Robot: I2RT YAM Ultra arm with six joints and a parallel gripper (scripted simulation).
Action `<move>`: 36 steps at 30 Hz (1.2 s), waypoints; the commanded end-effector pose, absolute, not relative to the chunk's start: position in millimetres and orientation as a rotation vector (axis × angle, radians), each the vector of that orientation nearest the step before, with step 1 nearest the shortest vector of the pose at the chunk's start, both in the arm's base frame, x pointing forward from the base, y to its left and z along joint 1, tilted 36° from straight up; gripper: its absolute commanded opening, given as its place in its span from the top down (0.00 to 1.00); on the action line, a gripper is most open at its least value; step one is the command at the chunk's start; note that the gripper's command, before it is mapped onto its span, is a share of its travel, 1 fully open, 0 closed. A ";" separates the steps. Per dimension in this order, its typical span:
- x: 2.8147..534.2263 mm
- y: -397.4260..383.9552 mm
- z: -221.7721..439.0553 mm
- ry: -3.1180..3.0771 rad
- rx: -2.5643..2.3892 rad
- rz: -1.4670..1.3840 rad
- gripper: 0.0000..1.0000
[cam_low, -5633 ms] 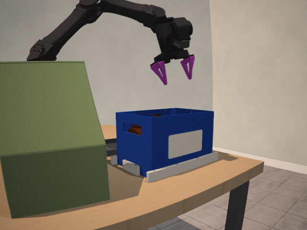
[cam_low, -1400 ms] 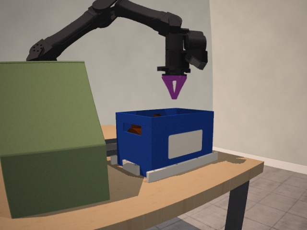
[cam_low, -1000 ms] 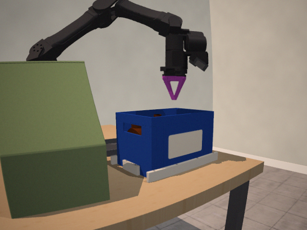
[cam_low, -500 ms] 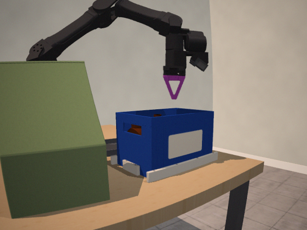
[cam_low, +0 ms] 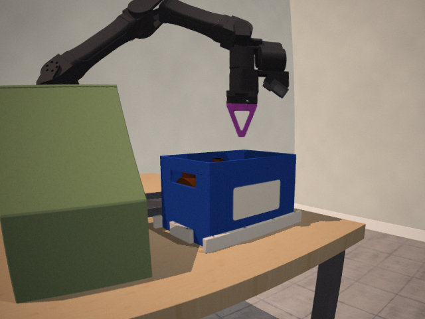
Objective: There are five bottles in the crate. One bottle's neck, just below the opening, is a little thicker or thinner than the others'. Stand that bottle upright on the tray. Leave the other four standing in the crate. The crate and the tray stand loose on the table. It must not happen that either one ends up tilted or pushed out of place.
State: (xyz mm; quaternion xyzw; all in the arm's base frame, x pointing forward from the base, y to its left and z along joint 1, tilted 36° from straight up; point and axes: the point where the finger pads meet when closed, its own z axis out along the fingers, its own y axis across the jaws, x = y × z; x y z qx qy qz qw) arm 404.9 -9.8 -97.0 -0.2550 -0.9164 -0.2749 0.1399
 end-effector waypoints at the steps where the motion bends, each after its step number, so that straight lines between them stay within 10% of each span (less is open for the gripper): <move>1: 414.4 -26.2 -89.1 -2.677 -0.767 -0.810 1.00; 2: 418.8 -27.5 -90.4 -2.699 -0.764 -0.814 0.39; 36: 418.8 -27.5 -90.4 -2.699 -0.765 -0.814 0.39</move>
